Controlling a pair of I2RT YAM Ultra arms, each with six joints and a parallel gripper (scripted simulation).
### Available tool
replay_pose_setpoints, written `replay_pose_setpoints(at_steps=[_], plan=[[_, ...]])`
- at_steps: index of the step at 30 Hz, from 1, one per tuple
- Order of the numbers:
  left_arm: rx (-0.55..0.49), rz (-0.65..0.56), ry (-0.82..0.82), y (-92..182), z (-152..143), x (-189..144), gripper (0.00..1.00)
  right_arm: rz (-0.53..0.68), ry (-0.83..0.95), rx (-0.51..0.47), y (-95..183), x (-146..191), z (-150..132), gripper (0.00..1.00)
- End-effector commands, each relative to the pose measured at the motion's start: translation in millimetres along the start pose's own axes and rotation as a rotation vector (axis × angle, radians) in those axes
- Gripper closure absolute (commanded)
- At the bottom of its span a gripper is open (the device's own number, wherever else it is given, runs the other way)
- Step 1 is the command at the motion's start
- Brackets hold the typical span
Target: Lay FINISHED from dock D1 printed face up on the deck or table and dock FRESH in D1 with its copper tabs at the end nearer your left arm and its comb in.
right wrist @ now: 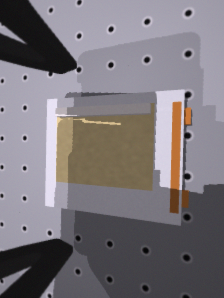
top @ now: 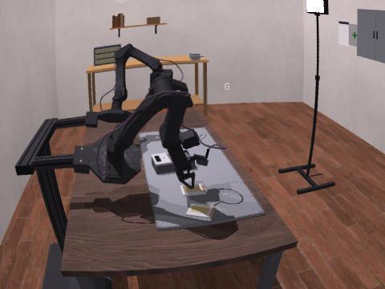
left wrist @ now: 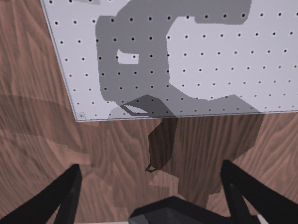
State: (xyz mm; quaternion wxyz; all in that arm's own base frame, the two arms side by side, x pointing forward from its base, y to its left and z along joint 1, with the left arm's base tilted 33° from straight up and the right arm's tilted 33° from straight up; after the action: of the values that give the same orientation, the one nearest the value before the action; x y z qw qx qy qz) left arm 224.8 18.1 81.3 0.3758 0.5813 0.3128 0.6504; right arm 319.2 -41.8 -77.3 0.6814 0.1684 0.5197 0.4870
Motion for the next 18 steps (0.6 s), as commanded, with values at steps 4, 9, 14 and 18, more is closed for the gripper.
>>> replay_pose_setpoints(at_steps=[4,9,14,18], plan=[[-0.025,-0.021,0.026,9.2,5.8,1.5,0.0,0.014,0.021,0.011,-6.5,5.1,-13.7,0.02],[-0.025,-0.021,0.026,9.2,5.8,1.5,0.0,0.014,0.021,0.011,-6.8,5.1,-13.8,0.02],[-0.025,-0.021,0.026,9.2,5.8,1.5,0.0,0.014,0.021,0.011,-6.8,5.1,-13.8,0.02],[-0.025,-0.021,0.026,9.2,5.8,1.5,0.0,0.015,0.022,0.012,-9.2,5.3,-14.9,0.02]])
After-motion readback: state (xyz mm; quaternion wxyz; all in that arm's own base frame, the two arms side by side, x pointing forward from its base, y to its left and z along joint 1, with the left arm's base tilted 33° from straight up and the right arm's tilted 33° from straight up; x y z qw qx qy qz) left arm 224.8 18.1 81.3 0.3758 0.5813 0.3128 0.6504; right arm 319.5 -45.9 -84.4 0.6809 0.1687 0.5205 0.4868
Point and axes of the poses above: on each arm, the point where the finger pads meet when closed, its own y axis back along the fingers, its own x axis across the jaws, z = x × y, the point moved 1 cm from there along y, back along the fingers, and after that the axes turned 3 degrees about y, right-handed, at the moved point
